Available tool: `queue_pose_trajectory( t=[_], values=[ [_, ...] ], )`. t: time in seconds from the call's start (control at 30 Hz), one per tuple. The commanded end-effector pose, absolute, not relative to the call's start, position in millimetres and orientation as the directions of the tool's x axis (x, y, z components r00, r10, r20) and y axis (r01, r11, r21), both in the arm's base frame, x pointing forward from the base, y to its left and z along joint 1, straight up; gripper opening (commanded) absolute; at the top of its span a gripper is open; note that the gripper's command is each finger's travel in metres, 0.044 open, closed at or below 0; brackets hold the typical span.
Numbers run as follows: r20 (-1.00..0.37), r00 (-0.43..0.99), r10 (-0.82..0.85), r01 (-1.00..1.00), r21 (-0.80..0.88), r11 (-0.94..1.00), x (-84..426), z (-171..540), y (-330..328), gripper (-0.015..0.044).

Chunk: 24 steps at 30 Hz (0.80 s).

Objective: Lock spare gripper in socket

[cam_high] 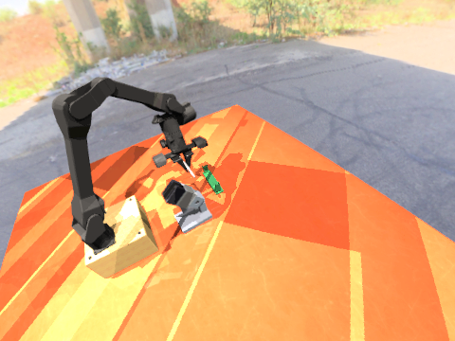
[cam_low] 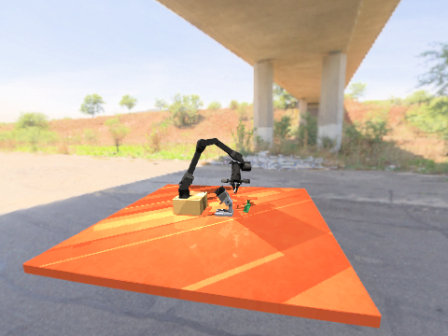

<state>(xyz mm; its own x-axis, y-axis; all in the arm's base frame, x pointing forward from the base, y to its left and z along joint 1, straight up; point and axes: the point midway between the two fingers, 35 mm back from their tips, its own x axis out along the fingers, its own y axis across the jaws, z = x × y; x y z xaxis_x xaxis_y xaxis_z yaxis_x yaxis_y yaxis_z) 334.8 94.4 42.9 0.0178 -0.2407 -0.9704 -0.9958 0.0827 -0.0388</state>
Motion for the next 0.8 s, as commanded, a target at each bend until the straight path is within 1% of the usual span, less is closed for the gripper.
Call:
queue_pose_trajectory(
  t=[0.0, 0.23, 0.37, 0.77],
  values=[
    [-0.971, 0.015, -0.237, -0.996, -0.036, 0.082, 323.8, 43.0, 96.1, 0.0000],
    [-0.971, 0.016, -0.237, -0.997, -0.034, 0.071, 303.8, 44.0, 96.9, 0.0000],
    [-0.971, 0.017, -0.237, -0.997, -0.034, 0.070, 302.1, 41.0, 97.0, 0.0000],
    [-0.972, 0.022, -0.235, -0.997, -0.038, 0.065, 302.2, -10.4, 97.4, 0.0000]
  ],
)
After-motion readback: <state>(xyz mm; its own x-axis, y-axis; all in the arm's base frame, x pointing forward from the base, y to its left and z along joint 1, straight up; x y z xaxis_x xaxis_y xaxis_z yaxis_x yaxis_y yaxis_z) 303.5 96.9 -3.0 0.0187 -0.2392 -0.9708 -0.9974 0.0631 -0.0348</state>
